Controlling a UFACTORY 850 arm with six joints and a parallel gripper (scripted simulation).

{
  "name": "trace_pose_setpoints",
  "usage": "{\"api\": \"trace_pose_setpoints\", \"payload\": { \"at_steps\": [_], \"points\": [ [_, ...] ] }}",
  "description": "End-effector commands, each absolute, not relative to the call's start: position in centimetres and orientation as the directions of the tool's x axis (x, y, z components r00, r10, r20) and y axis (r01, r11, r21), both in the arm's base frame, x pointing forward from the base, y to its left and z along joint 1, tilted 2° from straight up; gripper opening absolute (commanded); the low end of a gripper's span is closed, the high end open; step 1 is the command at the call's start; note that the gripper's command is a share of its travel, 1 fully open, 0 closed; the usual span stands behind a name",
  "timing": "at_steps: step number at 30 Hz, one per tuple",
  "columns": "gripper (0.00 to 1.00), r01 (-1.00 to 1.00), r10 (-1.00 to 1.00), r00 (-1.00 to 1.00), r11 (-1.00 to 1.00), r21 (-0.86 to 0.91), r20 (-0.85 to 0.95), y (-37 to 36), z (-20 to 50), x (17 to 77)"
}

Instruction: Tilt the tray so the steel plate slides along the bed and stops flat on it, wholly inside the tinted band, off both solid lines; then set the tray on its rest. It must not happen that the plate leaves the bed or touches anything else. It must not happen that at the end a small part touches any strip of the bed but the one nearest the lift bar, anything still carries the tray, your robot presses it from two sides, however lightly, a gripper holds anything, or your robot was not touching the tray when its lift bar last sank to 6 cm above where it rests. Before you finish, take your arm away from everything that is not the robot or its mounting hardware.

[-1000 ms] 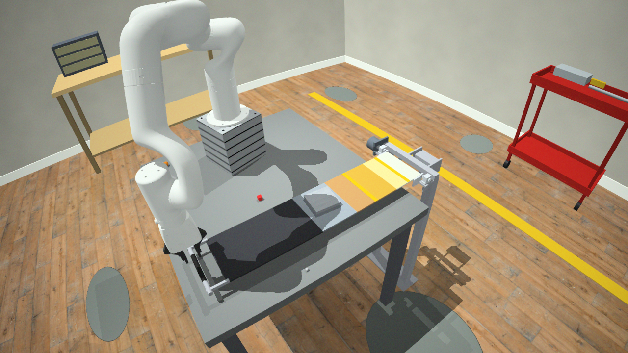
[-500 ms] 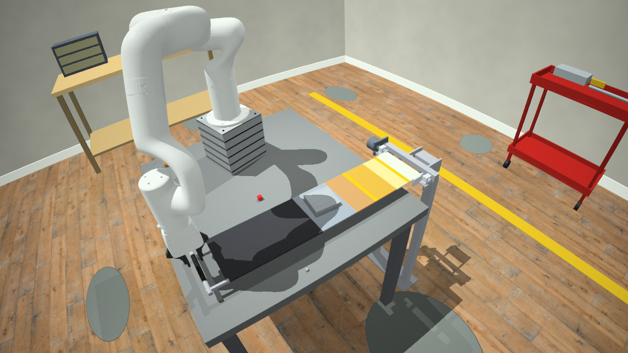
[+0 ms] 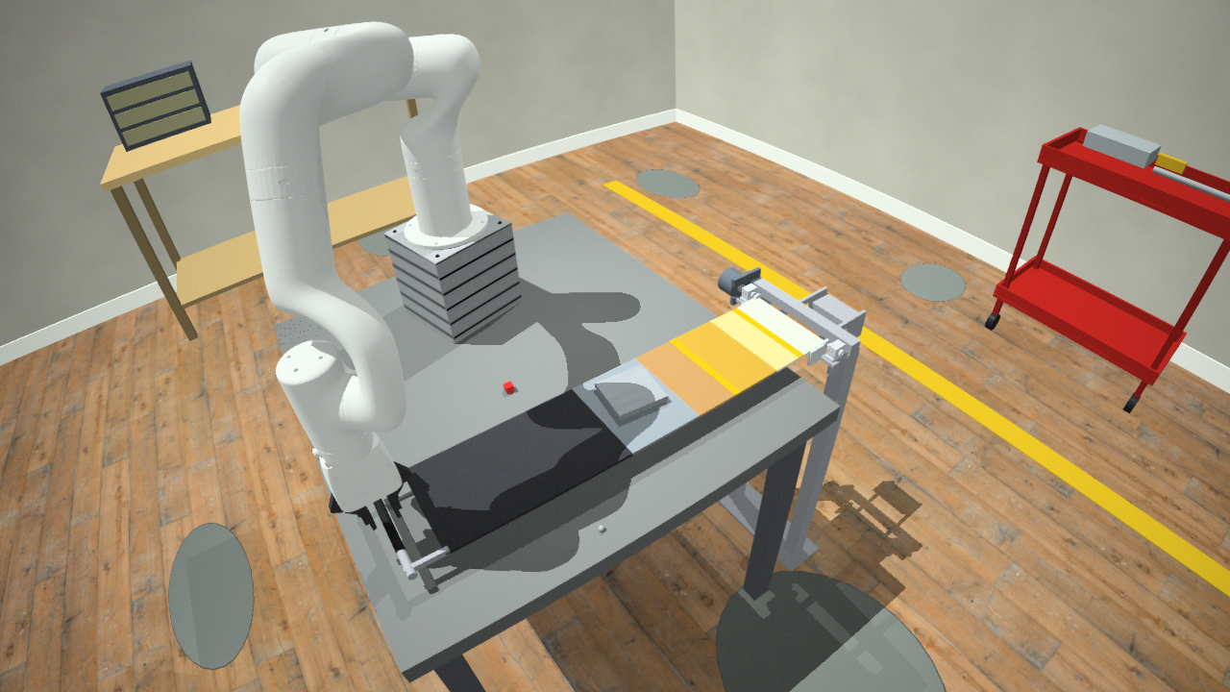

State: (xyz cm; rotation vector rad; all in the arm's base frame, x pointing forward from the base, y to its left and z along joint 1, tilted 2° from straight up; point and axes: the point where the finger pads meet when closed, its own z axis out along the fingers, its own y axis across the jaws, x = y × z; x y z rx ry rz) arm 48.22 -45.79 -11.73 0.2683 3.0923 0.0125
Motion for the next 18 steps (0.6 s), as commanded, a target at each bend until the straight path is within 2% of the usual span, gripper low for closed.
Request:
{"api": "trace_pose_setpoints", "payload": {
  "at_steps": [1,18],
  "points": [
    [0.4,0.172,0.172,-0.984,0.985,0.01,-0.039,-45.88,-11.78,48.31],
    [0.4,0.172,0.172,-0.984,0.985,0.01,-0.039,-45.88,-12.06,48.32]
  ]
}}
